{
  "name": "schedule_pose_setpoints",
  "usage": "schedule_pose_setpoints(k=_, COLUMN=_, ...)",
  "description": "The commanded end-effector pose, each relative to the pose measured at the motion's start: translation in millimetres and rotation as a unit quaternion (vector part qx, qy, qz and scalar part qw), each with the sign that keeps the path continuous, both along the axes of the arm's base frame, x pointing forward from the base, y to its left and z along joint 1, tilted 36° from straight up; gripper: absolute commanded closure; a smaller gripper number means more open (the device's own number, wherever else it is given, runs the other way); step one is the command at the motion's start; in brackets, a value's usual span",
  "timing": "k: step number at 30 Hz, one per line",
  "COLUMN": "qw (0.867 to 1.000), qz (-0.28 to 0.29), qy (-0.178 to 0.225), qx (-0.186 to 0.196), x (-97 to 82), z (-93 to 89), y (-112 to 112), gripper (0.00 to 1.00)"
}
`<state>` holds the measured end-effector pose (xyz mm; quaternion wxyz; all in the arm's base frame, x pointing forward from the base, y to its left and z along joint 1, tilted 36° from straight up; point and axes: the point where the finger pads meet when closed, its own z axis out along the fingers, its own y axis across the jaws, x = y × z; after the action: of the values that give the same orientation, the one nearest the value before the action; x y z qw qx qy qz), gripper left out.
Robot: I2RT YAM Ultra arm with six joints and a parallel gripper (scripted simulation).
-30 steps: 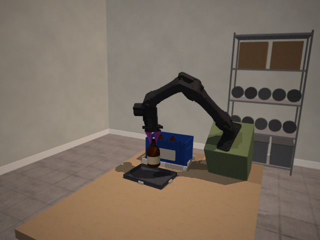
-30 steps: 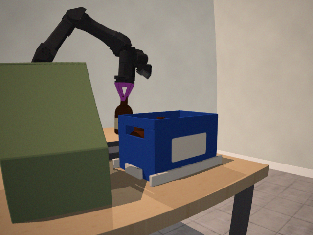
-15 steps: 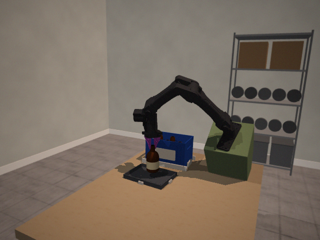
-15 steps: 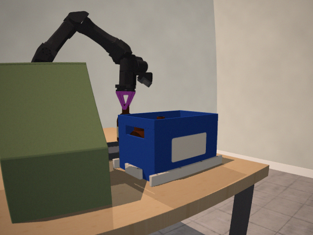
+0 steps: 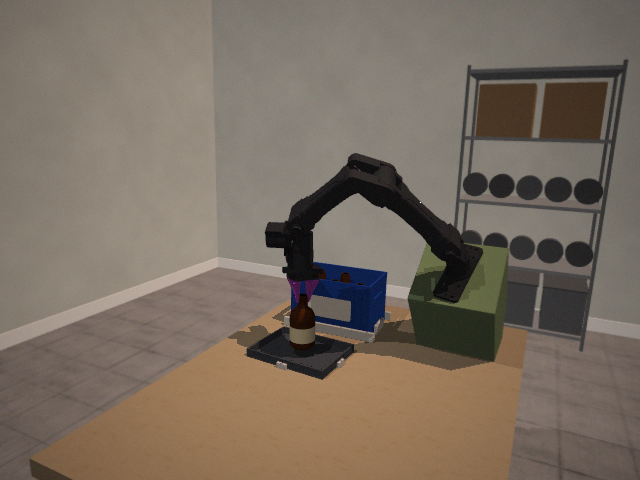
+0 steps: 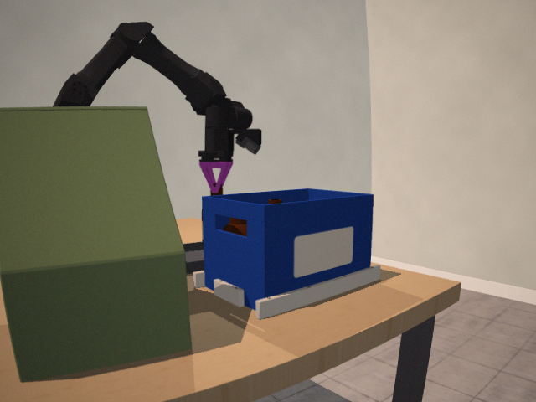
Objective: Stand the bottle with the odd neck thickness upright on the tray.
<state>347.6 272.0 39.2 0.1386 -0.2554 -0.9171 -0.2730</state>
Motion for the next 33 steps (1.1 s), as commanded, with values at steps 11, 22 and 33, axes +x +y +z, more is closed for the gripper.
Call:
schedule_pose_setpoints(k=11, qw=1.0, qz=-0.017, qy=-0.018, qx=0.004, x=10.9, z=10.9, y=-5.7, gripper=1.0)
schedule_pose_setpoints(k=22, qw=1.0, qz=-0.017, qy=-0.019, qx=0.004, x=10.8, z=10.9, y=-5.8, gripper=1.0)
schedule_pose_setpoints(k=33, qw=1.0, qz=-0.017, qy=-0.019, qx=0.004, x=10.8, z=10.9, y=-5.8, gripper=1.0)
